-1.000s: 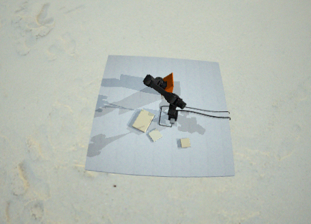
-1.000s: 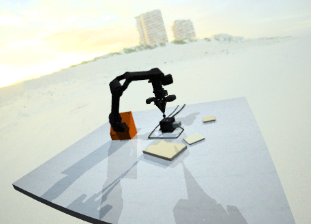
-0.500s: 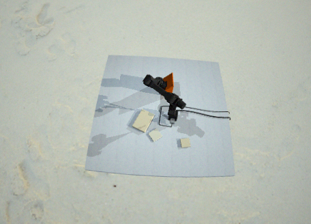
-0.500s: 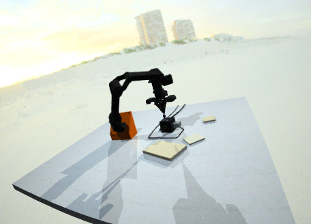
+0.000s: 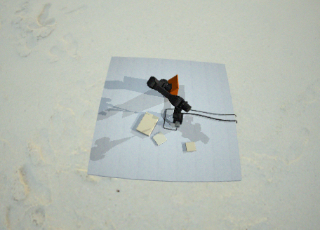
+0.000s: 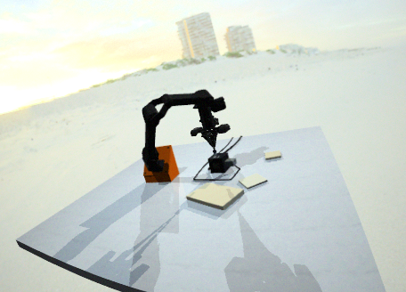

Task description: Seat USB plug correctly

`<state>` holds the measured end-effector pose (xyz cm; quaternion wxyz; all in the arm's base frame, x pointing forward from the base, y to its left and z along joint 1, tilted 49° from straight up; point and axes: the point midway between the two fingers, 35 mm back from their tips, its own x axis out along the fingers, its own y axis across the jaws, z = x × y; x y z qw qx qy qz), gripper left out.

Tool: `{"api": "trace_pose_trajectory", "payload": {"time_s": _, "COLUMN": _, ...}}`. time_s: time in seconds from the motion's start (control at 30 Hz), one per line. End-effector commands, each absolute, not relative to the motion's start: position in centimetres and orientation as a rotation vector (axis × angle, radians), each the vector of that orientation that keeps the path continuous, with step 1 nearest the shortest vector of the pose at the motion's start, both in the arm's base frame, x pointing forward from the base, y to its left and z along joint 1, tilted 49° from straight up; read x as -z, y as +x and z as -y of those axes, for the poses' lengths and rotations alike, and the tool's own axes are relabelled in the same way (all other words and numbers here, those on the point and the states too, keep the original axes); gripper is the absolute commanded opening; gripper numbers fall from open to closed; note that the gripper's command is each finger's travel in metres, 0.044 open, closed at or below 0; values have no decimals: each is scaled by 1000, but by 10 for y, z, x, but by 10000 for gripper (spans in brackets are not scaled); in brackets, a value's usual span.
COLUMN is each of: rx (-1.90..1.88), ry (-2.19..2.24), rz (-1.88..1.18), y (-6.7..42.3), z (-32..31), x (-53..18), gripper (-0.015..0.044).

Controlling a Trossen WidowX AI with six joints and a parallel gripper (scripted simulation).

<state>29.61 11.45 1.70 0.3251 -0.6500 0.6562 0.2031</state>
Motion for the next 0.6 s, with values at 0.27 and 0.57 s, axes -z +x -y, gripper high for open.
{"api": "trace_pose_trajectory", "payload": {"time_s": 0.27, "rx": -550, "ry": -1701, "rz": -1712, "y": 296, "z": -114, "x": -15, "gripper": 0}}
{"api": "trace_pose_trajectory", "payload": {"time_s": 0.57, "rx": -558, "ry": -1699, "rz": -1708, "y": 296, "z": -114, "x": -14, "gripper": 0}}
